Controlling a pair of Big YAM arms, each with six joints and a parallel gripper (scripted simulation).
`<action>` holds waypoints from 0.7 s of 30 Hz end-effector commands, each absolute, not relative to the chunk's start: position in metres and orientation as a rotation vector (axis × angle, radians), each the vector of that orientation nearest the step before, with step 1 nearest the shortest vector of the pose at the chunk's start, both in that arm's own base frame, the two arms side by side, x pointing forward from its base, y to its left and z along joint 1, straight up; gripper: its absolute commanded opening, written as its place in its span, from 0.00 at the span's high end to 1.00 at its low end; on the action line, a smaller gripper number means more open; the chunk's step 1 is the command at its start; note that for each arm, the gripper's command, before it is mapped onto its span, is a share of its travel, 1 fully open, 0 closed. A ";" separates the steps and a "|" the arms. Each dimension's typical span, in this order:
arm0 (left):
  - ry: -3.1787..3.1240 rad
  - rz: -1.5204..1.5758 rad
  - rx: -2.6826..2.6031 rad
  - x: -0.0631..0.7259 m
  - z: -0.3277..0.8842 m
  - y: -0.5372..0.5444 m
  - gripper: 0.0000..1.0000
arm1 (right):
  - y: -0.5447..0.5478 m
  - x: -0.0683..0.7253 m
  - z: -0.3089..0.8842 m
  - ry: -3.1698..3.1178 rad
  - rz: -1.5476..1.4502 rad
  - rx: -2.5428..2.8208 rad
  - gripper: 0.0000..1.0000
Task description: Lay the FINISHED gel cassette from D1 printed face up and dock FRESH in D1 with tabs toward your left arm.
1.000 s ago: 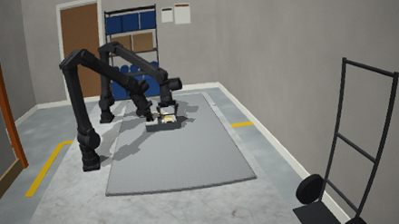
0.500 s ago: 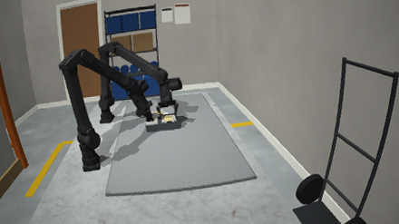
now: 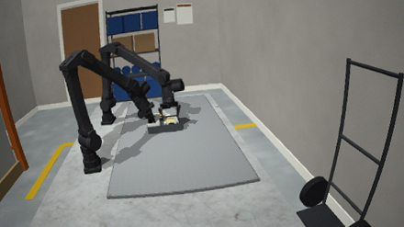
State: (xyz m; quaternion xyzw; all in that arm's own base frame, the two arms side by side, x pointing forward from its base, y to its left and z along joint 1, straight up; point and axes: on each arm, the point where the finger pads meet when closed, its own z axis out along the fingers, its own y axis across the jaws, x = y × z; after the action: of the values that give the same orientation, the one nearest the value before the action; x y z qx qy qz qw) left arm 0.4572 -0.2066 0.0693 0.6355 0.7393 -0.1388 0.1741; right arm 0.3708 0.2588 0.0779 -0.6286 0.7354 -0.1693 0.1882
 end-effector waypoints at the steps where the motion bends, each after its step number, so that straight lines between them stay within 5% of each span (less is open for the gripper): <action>1: 2.088 -0.388 1.799 0.459 0.073 -0.207 1.00 | 0.252 0.356 0.047 2.108 -0.467 -1.821 1.00; 21: 2.088 -0.388 1.799 0.459 0.073 -0.207 1.00 | 0.250 0.353 0.040 2.108 -0.467 -1.821 1.00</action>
State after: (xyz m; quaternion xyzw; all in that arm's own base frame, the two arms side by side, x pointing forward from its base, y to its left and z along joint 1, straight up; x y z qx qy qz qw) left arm 0.4572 -0.2066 0.0693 0.6355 0.7393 -0.1388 0.1741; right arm 0.3706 0.2587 0.0779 -0.6262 0.7351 -0.1700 0.1966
